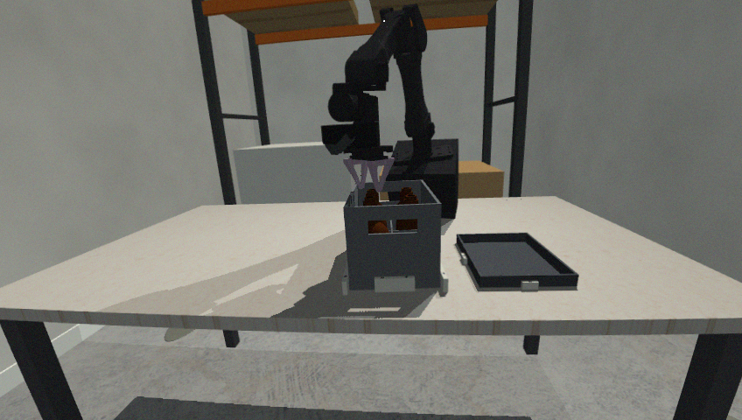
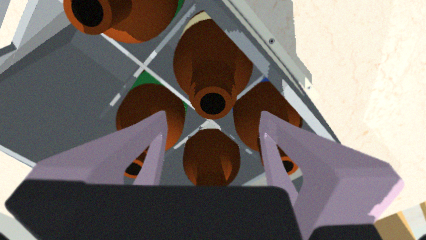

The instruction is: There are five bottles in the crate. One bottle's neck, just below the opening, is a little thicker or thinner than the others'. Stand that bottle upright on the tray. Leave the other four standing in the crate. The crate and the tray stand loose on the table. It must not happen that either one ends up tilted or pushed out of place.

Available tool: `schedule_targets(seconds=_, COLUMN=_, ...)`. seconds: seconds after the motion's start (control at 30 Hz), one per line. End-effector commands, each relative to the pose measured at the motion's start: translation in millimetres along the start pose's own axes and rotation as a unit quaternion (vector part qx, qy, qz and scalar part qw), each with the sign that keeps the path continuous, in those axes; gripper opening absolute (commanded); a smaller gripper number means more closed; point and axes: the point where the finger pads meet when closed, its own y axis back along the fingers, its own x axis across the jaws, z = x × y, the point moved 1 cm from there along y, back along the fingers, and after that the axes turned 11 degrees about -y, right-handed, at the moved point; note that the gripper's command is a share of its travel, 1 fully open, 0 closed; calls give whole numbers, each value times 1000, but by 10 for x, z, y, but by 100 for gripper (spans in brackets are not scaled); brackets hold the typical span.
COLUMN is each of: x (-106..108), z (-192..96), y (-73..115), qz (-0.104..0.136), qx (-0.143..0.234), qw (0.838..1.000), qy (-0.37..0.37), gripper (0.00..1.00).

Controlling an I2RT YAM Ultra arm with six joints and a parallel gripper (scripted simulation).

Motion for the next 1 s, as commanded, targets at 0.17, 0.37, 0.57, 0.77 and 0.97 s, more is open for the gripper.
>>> schedule_targets(seconds=0.17, x=46, z=112, y=98, qz=7, qx=-18, qw=1000, qy=-2, gripper=61)
schedule_targets(seconds=0.37, x=46, z=112, y=98, qz=7, qx=-18, qw=1000, qy=-2, gripper=61)
schedule_targets(seconds=0.57, x=46, z=112, y=98, qz=7, qx=-18, qw=1000, qy=-2, gripper=61)
schedule_targets(seconds=0.77, x=50, z=119, y=84, qz=7, qx=-19, qw=1000, qy=-1, gripper=61)
schedule_targets(seconds=0.97, x=64, z=137, y=60, qz=9, qx=-22, qw=1000, qy=-1, gripper=61)
